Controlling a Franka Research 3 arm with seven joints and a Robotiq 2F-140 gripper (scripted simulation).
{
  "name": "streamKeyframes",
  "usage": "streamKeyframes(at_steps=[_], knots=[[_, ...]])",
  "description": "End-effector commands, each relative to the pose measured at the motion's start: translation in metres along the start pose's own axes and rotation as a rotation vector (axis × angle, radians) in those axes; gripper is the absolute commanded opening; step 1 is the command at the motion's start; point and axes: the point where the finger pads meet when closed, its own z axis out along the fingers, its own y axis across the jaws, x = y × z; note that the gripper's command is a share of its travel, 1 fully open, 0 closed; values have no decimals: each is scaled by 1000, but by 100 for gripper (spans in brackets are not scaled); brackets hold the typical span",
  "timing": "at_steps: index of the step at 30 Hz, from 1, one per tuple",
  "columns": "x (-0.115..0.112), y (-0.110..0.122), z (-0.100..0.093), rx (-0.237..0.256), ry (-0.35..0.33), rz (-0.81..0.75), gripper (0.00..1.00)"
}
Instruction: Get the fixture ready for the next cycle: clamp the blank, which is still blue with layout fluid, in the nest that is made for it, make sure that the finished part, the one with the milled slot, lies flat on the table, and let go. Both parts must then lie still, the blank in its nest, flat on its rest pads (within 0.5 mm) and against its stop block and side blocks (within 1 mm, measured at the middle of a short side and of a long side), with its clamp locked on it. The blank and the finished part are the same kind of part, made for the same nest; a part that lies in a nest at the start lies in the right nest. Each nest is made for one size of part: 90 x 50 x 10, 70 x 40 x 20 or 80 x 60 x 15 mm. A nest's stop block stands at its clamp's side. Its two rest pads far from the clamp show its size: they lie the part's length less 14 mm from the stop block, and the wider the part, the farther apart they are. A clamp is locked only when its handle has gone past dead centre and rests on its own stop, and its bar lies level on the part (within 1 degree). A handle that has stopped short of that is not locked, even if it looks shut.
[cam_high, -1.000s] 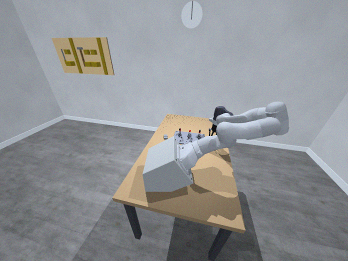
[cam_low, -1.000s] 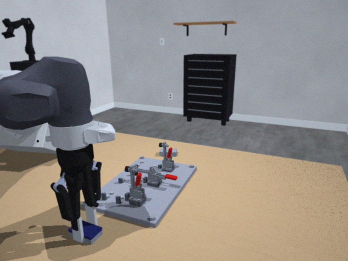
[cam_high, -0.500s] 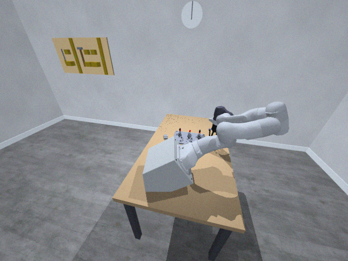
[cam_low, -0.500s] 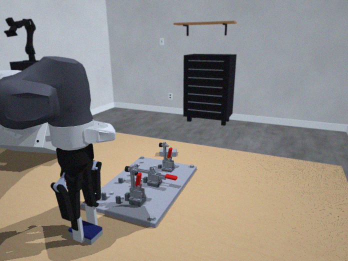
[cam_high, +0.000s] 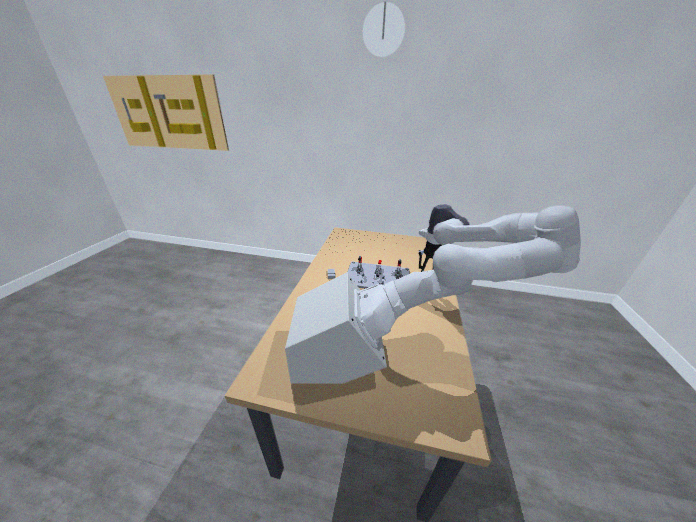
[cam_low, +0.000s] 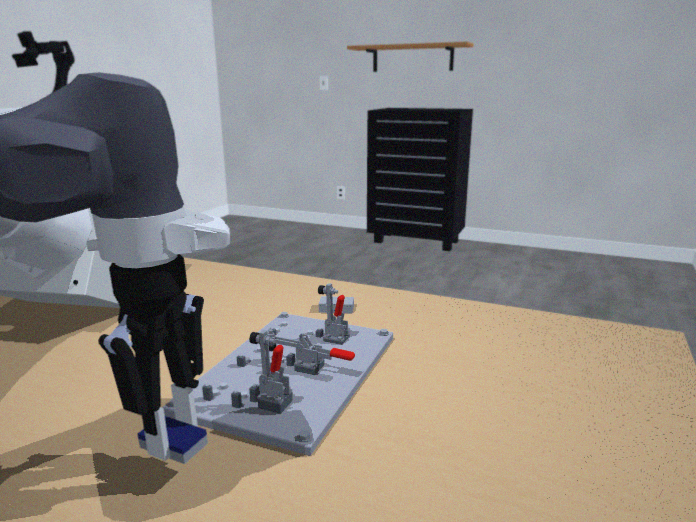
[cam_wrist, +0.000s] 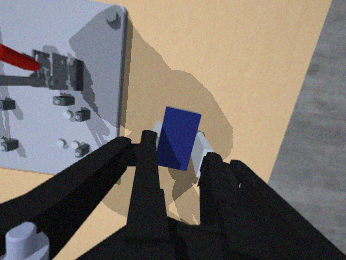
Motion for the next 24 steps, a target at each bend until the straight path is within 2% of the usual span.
streamKeyframes(at_steps=[1,12,24], knots=[[-4,2,-14,-8,-12,-11,0],[-3,1,-67,-8,-12,-11,0],[-3,1,-83,-8,-12,-11,0]])
